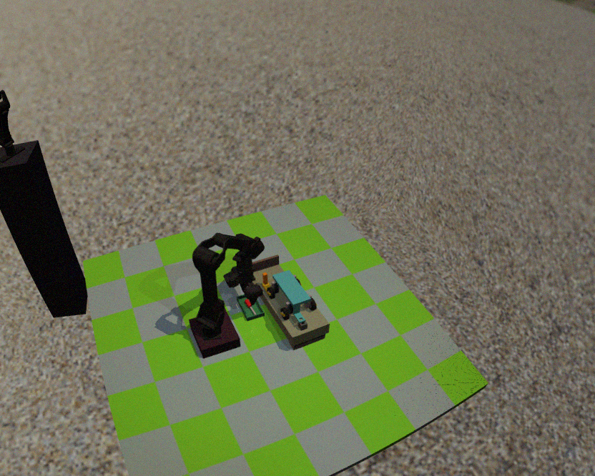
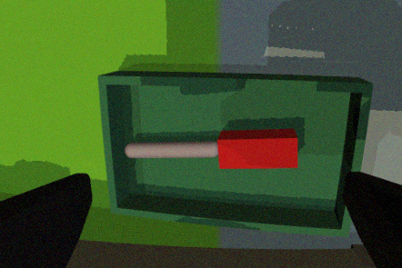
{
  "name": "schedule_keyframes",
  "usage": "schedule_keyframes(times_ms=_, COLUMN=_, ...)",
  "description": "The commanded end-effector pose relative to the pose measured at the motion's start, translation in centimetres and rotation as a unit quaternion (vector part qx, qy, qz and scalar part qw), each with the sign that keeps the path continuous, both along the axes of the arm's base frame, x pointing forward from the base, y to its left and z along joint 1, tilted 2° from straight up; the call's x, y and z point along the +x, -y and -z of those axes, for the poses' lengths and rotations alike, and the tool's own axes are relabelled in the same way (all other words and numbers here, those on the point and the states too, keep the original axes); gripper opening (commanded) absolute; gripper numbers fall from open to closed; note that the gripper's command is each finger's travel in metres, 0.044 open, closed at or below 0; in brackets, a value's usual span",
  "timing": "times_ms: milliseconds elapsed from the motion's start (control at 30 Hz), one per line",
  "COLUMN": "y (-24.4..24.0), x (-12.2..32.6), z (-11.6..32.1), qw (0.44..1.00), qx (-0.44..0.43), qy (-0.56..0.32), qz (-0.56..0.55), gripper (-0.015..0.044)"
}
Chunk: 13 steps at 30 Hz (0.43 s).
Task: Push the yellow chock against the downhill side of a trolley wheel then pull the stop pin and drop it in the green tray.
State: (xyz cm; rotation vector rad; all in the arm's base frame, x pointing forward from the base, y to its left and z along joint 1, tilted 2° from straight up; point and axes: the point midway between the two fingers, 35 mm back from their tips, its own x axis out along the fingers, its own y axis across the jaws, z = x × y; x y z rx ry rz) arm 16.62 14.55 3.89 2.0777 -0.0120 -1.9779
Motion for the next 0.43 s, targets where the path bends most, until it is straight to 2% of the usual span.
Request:
schedule_keyframes(times_ms=0, y=-0.3, x=0.1, z=-1.1, qw=1.000, qx=0.006, qy=0.003, qz=0.002, gripper=0.0440)
schedule_keyframes(times_ms=400, y=-0.8, x=0.2, z=-5.1, qw=1.000, qx=0.006, qy=0.003, qz=0.002, gripper=0.0440)
